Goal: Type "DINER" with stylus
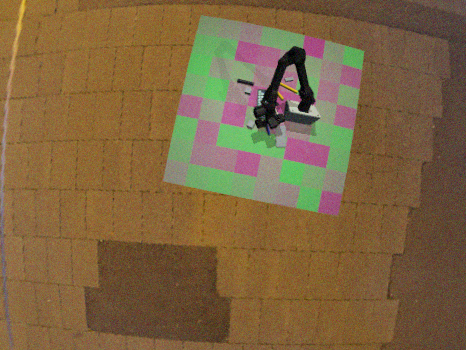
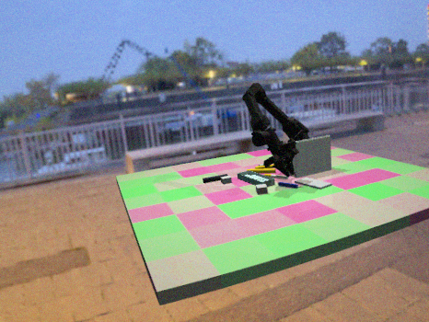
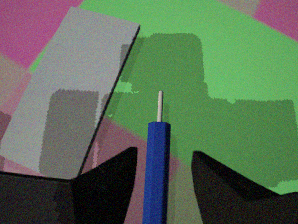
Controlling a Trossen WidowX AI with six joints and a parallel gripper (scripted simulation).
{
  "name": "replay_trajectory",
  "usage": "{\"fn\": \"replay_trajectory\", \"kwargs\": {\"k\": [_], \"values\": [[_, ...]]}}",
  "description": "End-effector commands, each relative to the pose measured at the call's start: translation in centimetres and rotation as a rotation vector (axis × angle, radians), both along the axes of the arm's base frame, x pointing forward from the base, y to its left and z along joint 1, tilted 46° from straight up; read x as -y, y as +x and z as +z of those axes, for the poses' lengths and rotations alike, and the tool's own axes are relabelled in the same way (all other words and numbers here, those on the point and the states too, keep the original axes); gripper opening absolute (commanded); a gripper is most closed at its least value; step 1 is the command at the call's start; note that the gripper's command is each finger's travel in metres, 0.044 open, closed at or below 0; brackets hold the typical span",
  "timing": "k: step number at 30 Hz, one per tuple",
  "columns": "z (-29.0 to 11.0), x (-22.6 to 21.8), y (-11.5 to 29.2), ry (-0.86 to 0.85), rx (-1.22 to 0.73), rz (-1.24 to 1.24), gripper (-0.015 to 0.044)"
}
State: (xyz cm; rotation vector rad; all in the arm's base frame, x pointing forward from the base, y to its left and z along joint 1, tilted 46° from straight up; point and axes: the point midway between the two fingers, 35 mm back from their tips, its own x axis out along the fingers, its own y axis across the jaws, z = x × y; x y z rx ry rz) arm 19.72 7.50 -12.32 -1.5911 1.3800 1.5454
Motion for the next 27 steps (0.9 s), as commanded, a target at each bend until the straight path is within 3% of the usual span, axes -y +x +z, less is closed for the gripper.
{"fn": "replay_trajectory", "kwargs": {"k": [1, 27], "values": [[-0.2, 0.3, -0.2, -0.008, -0.007, 0.005, 0.015], [-1.2, 1.3, -0.1, -0.009, -0.008, 0.005, 0.015]]}}
